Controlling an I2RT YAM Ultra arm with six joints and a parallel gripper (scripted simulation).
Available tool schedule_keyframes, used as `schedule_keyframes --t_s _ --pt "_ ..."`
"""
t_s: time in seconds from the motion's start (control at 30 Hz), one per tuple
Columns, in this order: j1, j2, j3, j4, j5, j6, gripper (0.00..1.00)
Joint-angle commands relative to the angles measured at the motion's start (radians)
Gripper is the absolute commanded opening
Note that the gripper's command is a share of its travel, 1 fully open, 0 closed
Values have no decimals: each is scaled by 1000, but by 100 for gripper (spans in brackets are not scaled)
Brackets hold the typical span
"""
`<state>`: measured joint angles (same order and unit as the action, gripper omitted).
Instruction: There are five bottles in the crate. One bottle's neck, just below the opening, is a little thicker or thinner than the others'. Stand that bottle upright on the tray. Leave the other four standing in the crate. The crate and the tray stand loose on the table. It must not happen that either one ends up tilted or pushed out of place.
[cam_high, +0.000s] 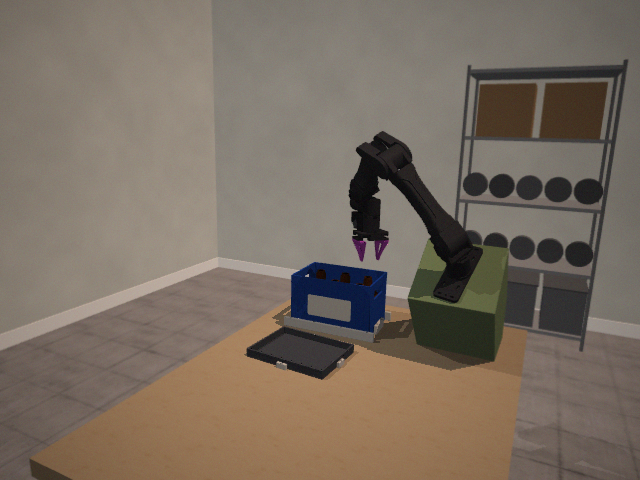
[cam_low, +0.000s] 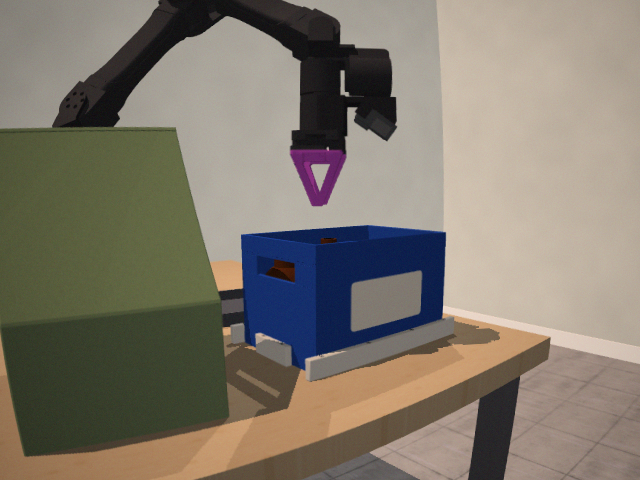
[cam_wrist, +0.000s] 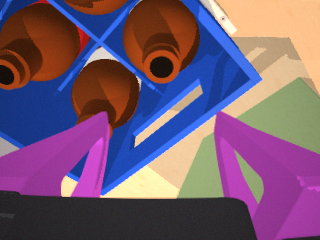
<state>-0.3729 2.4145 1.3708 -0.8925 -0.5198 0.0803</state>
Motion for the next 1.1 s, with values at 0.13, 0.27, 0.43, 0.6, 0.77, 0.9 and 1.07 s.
schedule_keyframes --t_s 0.13,0.27,0.43,0.6,0.77,0.9,1.07 --pt "-19 4 27 21 -4 -1 61" --pt "-18 -2 22 24 -5 3 61" --pt "3 12 -21 36 -7 12 61" --pt "2 10 -24 55 -11 19 61" --pt "20 26 -28 78 -15 28 61" --pt "7 12 -18 88 -14 32 61" --pt "34 47 -39 113 -17 43 61"
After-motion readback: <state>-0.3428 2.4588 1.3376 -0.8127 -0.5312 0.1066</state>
